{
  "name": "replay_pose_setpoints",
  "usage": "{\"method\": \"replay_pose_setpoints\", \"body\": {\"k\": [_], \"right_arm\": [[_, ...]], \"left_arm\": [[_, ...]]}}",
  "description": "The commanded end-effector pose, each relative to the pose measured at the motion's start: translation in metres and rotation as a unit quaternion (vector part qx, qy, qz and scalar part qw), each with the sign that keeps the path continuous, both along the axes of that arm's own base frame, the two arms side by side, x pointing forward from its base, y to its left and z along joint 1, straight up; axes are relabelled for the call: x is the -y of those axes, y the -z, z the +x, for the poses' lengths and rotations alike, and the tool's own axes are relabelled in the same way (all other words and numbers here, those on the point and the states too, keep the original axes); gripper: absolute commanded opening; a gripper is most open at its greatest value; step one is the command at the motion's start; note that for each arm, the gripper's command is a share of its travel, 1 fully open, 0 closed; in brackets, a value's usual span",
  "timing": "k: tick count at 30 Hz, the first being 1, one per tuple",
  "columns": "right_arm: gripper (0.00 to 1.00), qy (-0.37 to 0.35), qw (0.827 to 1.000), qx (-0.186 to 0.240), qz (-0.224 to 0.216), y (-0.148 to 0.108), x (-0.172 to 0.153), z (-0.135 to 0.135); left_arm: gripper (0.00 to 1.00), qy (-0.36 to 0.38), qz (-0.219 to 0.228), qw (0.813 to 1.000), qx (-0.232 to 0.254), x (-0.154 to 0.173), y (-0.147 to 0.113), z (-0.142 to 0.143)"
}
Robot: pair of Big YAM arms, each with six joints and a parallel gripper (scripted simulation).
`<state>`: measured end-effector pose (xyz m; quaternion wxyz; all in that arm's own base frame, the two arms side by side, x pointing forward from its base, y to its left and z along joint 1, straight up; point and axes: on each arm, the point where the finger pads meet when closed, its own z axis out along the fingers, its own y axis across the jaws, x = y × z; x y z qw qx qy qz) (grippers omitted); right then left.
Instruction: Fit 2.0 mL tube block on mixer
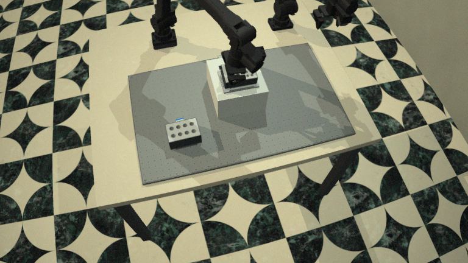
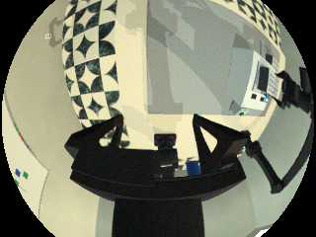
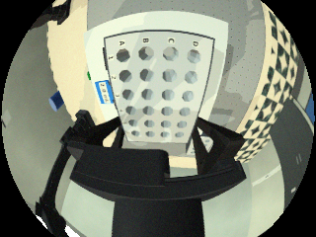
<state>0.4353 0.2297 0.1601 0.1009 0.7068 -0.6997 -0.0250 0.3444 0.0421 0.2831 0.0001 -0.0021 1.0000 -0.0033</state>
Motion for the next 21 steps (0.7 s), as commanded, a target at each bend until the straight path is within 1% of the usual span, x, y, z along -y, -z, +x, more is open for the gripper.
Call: {"method": "replay_pose_setpoints", "body": {"k": [1,3,12,21], "right_arm": [[0.0,0.001,1.0,-0.002,0.007,-0.001,-0.003,0.015],[0.0,-0.001,1.0,0.007,0.006,-0.002,-0.002,0.021],[0.0,0.009,1.0,0.021,0.01,0.0,-0.002,0.031],[0.0,0.019,0.999,0.027,0.009,0.0,0.0,0.034]], "left_arm": [[1.0,0.007,0.005,0.999,0.04,0.0,-0.025,0.015],[1.0,0.007,0.005,0.999,0.041,0.0,-0.026,0.016],[1.0,0.007,0.005,0.999,0.044,0.0,-0.029,0.017],[1.0,0.007,0.006,0.999,0.048,0.0,-0.033,0.018]]}}
